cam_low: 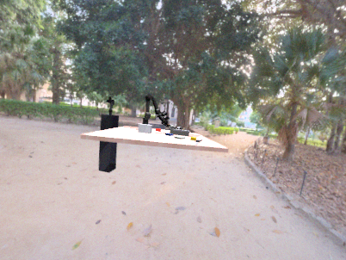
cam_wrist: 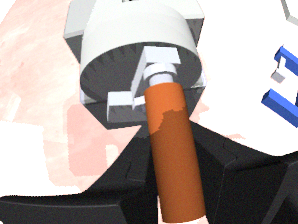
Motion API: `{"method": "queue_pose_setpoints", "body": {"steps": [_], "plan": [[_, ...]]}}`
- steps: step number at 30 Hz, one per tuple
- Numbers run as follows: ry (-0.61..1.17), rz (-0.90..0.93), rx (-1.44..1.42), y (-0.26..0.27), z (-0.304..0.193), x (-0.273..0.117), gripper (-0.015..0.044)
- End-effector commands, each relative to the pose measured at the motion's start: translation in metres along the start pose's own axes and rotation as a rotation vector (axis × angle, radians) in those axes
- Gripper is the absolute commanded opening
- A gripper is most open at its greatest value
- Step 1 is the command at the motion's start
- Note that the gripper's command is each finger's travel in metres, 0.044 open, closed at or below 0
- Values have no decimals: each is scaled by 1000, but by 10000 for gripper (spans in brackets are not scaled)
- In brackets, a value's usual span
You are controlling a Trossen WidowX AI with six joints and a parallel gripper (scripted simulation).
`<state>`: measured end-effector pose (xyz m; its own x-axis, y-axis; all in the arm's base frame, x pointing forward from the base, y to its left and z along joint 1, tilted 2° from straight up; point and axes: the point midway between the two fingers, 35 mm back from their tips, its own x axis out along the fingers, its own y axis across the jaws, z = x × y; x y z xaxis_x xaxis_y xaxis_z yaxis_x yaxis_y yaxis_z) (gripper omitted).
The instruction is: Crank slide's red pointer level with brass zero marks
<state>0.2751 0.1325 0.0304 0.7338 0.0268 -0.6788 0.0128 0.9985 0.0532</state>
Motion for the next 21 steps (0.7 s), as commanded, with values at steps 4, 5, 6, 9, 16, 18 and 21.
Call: {"method": "queue_pose_setpoints", "body": {"steps": [4, 5, 6, 9, 16, 18, 21], "plan": [[-1, -5, -3, -1, 0, 0, 0], [-1, -5, -3, -1, 0, 0, 0], [-1, -5, -3, -1, 0, 0, 0], [0, 0, 0, 0, 0, 0, 0], [0, 0, 0, 0, 0, 0, 26], [0, 0, 0, 0, 0, 0, 79], [0, 0, 0, 0, 0, 0, 157]]}}
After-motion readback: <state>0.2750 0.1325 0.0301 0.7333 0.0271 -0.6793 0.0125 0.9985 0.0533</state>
